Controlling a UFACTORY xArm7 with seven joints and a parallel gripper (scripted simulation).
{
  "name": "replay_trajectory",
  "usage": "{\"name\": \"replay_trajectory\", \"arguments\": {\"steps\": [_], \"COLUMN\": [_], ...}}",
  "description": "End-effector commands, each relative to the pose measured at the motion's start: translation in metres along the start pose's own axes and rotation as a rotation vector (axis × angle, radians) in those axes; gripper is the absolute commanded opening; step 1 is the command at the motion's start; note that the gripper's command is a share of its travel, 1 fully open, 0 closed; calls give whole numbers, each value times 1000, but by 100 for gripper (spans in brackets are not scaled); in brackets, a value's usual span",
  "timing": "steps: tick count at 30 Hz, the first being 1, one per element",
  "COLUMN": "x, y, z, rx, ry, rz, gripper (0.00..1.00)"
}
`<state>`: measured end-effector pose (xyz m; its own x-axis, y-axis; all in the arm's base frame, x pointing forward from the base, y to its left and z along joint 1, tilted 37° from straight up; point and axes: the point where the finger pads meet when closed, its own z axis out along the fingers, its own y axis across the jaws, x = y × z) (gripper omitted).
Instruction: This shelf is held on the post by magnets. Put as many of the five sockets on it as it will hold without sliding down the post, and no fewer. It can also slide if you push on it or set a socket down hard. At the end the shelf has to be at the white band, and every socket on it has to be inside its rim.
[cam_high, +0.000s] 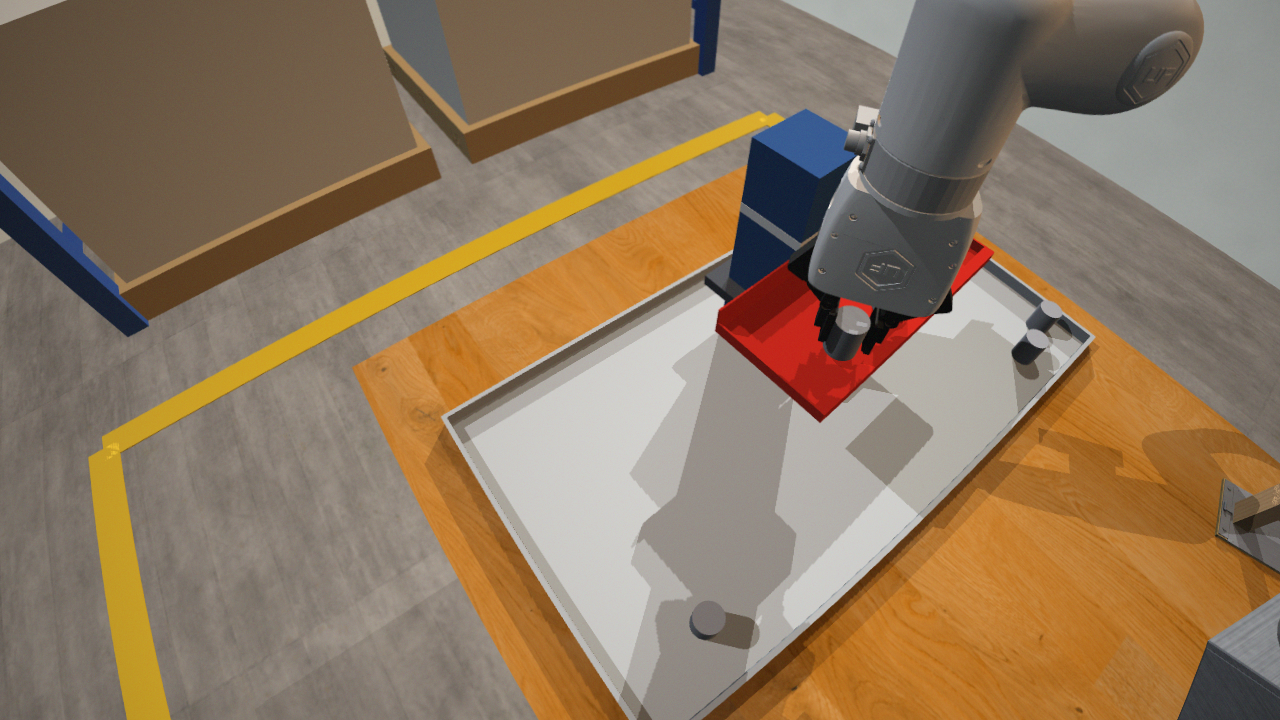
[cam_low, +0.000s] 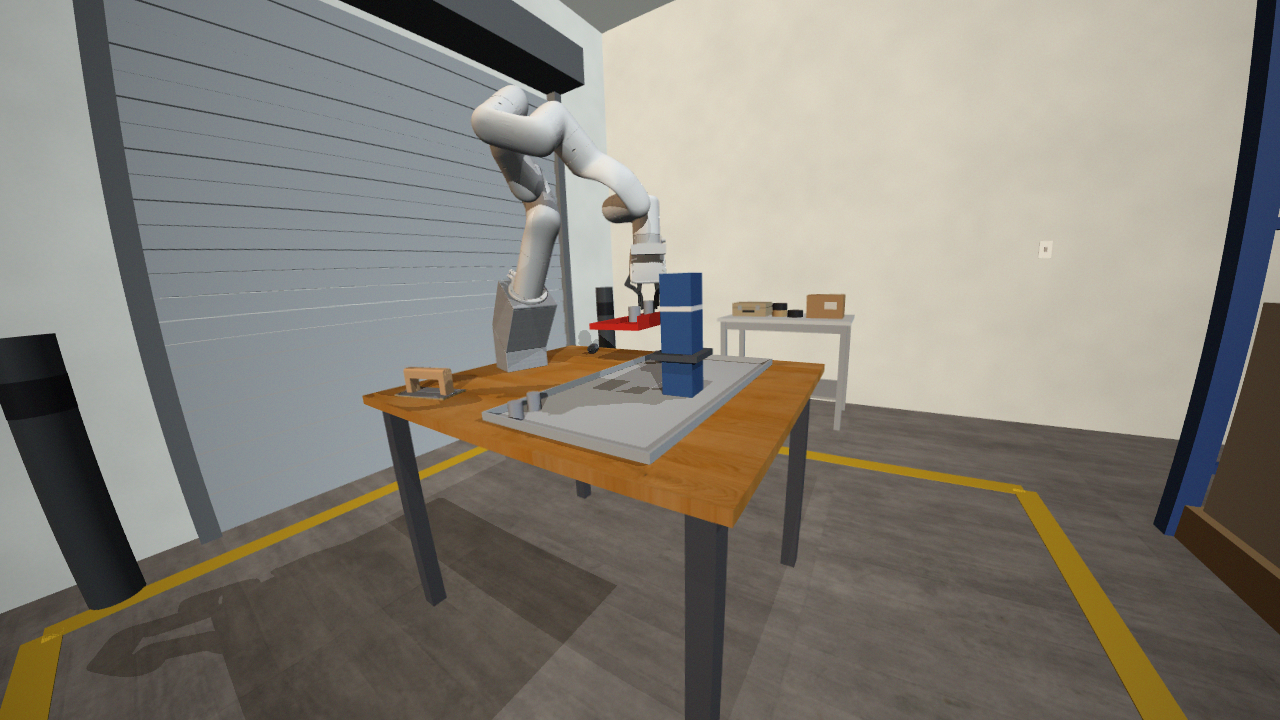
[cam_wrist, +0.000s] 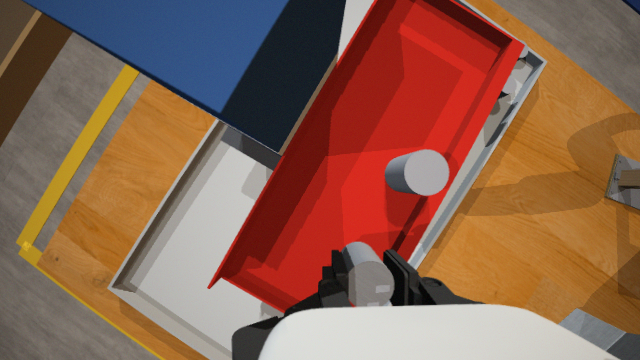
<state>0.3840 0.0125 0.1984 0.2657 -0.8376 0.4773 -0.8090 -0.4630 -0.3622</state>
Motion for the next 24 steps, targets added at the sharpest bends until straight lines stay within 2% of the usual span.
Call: {"name": "replay_trajectory", "arguments": {"steps": [1, 24], "x": [0, 0], "y": [-1, -1], "z": [1, 5], "rx": [3, 3], "ry": [0, 0], "rz": [0, 0], "gripper": [0, 0]}}
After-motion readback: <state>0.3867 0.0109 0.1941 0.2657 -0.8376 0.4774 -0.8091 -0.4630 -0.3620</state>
